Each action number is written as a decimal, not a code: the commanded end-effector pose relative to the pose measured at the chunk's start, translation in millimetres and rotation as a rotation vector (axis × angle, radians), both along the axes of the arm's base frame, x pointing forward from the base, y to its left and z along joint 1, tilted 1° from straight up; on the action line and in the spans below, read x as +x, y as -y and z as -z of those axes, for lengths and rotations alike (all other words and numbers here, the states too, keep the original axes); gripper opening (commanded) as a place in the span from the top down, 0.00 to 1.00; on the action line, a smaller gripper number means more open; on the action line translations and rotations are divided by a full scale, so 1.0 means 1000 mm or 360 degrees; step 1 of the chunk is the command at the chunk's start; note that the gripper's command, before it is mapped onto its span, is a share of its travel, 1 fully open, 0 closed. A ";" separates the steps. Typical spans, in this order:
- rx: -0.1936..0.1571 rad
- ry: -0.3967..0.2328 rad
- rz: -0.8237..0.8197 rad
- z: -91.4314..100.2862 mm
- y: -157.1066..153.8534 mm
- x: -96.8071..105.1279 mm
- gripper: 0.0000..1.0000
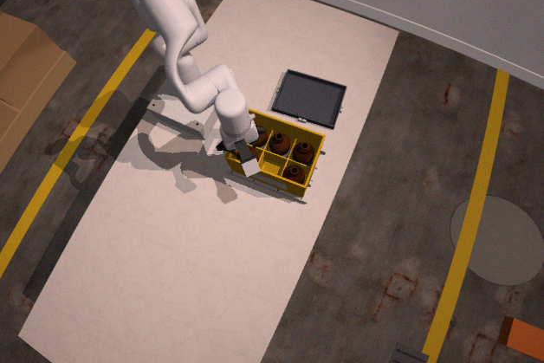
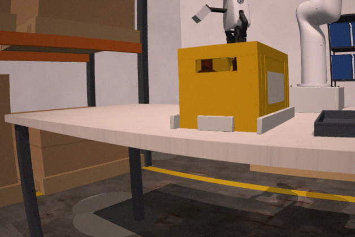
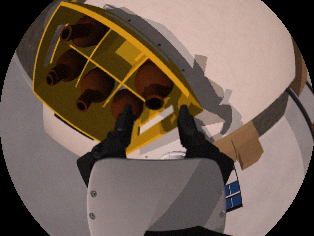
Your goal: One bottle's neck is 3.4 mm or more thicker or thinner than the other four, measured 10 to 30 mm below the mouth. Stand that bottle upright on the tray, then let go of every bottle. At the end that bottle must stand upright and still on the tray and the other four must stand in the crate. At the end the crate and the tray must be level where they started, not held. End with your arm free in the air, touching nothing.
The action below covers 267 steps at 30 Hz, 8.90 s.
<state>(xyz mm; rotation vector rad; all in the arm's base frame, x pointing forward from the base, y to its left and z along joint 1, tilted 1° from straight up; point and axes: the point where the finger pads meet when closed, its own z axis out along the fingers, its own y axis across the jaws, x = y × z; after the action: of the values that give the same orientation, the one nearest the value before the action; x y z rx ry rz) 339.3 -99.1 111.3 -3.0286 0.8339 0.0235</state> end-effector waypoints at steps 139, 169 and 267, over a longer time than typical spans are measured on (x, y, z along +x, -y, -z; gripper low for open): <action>-0.0002 0.0005 0.0000 0.040 0.000 0.000 0.35; -0.0002 0.0005 0.0000 0.040 0.000 0.000 1.00; -0.0002 0.0006 0.0000 -0.036 0.002 0.001 0.35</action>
<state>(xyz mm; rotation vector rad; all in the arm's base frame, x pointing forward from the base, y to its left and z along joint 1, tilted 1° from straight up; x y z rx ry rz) 338.7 -100.4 138.9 -3.0285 0.8338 0.0245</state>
